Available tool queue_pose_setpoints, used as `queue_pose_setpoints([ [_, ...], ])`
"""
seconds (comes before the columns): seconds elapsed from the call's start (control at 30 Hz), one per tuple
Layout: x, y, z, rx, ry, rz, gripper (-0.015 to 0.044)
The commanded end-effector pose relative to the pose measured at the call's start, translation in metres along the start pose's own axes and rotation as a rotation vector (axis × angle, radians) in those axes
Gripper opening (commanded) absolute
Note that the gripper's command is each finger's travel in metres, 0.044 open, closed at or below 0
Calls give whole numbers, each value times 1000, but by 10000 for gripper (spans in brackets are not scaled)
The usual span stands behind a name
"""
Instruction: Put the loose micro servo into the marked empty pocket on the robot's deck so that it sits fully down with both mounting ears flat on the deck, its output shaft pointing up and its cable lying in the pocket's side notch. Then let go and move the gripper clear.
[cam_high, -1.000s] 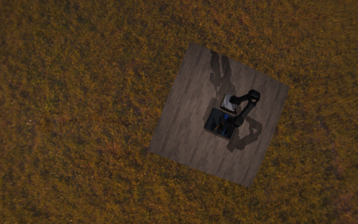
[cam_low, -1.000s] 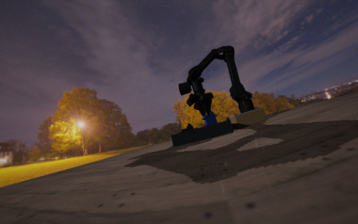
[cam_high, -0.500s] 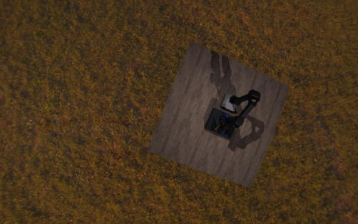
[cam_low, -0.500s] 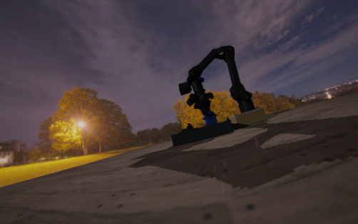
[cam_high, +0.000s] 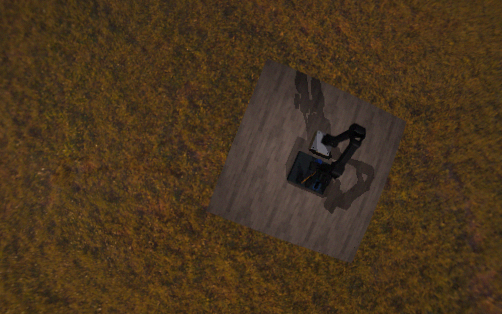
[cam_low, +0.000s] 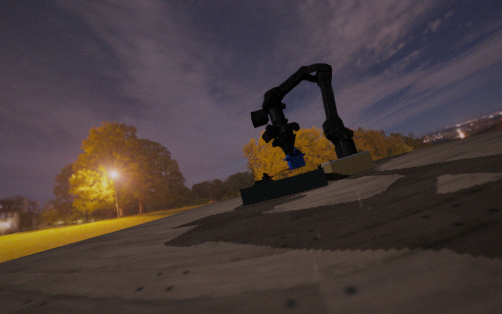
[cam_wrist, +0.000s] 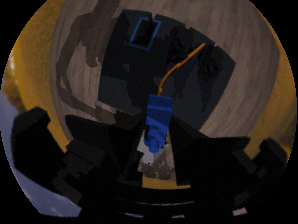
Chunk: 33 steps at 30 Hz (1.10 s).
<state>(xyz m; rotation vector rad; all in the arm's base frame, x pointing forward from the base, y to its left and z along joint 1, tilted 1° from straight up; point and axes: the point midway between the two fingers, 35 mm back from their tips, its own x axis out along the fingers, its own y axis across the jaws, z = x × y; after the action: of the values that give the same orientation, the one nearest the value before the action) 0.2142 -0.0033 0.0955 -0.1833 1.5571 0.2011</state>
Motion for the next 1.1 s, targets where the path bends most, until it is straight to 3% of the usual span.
queue_pose_setpoints([
  [0.0,-4,0,-1,3,-12,-5,0],
  [0.63,-5,-4,30,3,-14,-5,0],
  [1.07,-5,45,43,3,-15,-1,0],
])
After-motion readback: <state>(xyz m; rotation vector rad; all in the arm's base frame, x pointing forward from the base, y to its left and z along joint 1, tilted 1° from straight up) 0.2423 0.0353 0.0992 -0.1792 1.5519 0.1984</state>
